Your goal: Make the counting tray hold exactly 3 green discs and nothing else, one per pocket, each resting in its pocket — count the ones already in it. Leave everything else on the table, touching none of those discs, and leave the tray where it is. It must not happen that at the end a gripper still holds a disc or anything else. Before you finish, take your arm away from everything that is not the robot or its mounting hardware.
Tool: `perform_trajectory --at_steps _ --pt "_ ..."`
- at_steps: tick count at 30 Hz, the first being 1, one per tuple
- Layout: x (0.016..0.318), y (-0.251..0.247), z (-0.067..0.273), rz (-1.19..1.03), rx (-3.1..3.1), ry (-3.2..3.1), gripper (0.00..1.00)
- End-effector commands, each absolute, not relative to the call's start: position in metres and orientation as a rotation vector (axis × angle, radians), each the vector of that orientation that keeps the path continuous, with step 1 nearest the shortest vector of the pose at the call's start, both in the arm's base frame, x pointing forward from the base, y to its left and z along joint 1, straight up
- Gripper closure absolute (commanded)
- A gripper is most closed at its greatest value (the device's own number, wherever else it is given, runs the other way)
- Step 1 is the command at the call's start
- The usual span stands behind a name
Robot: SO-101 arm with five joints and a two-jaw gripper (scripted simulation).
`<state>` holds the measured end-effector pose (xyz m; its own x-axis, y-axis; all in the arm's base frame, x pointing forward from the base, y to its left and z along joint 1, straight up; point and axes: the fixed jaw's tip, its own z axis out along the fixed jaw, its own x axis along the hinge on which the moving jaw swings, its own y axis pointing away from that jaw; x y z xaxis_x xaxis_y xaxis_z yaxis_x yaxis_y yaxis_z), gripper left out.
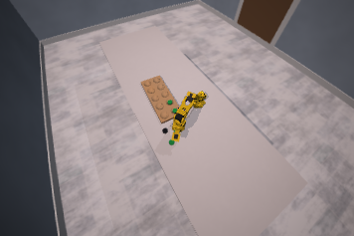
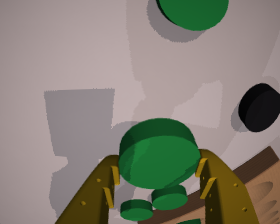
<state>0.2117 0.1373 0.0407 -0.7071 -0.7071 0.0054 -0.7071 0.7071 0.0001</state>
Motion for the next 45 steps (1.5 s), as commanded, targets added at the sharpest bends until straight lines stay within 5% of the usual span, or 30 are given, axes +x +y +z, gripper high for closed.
perform_trajectory --at_steps 1,45 --pt "0.22 0.141 0.058 -0.019 1.232 -2.975 1.0" --pt "0.232 0.114 0.059 -0.012 1.06 -3.041 1.0"
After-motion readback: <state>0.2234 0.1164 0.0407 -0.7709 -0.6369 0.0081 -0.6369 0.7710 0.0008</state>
